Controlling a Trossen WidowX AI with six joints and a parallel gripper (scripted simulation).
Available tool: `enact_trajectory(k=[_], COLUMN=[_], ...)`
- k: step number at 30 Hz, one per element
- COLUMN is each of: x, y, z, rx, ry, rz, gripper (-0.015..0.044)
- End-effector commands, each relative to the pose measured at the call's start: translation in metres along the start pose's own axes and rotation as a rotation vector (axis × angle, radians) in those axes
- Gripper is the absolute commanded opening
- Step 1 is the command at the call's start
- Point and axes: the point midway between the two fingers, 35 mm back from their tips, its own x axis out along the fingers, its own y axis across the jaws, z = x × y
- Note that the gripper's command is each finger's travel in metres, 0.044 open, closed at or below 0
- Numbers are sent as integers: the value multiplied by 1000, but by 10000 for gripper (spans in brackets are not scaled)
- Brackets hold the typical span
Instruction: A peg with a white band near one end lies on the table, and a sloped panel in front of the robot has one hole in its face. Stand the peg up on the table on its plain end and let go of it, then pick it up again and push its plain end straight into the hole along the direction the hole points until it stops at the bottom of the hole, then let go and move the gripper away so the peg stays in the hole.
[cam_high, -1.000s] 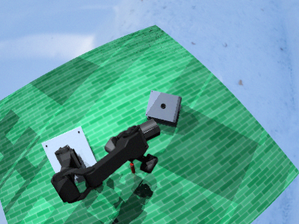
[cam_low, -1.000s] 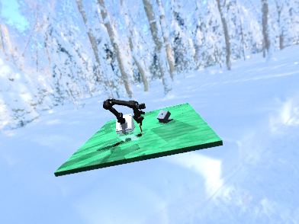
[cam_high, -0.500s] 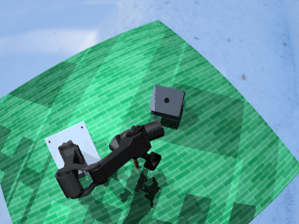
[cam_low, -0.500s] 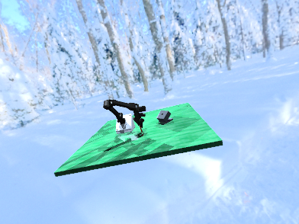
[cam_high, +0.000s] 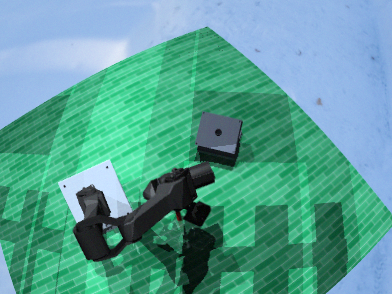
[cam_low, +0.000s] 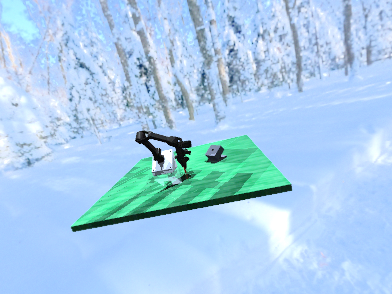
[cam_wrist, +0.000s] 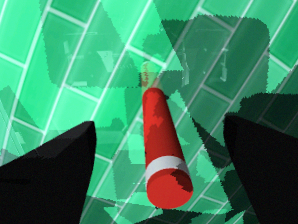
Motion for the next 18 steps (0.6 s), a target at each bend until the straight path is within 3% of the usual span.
enact_trajectory(k=[1, 7, 18], x=[0, 0, -9], y=[0, 0, 0], z=[0, 0, 2], rx=[2, 2, 1], ry=[0, 0, -1], rz=[1, 1, 3], gripper=[204, 46, 0])
